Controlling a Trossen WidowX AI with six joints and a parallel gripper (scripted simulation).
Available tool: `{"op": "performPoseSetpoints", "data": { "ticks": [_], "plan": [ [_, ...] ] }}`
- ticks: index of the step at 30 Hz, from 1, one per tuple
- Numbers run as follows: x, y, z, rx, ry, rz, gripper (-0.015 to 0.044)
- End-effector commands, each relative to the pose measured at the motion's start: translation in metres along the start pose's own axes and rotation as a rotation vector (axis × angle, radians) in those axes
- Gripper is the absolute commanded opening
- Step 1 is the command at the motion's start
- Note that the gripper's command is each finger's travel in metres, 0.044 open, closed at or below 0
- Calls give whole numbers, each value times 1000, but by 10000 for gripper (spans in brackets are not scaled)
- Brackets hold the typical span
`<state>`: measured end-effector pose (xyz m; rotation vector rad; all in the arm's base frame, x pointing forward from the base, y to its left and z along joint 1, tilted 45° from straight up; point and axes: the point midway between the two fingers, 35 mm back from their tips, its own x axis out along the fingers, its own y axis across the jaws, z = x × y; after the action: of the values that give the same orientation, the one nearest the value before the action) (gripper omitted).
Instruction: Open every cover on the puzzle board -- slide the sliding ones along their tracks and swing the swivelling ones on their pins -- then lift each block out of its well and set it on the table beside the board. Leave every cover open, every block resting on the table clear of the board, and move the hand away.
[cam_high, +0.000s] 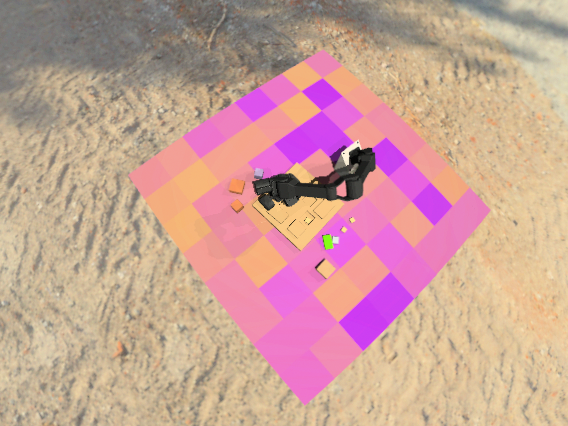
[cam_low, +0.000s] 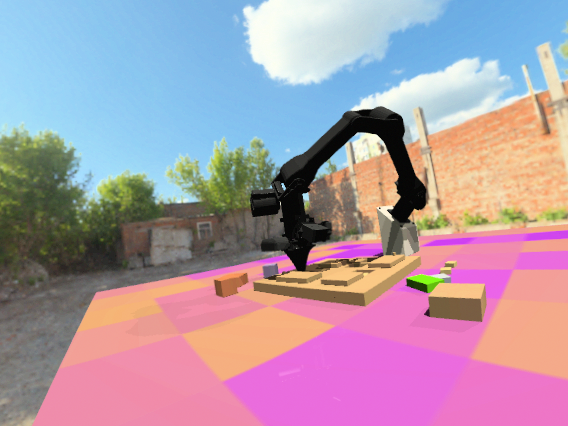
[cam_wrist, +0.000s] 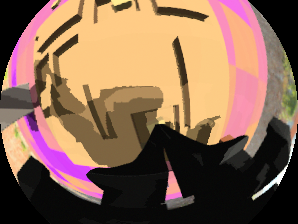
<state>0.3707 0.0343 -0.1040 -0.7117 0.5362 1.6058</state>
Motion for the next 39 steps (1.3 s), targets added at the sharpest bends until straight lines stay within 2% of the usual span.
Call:
{"op": "performPoseSetpoints", "data": {
  "ticks": [1,14,39],
  "plan": [
    [-1,0,0,-2,0,0,0],
    [-14,1,-4,-234,-3,0,0],
    [-14,1,-4,-238,-3,0,0]
  ]
}}
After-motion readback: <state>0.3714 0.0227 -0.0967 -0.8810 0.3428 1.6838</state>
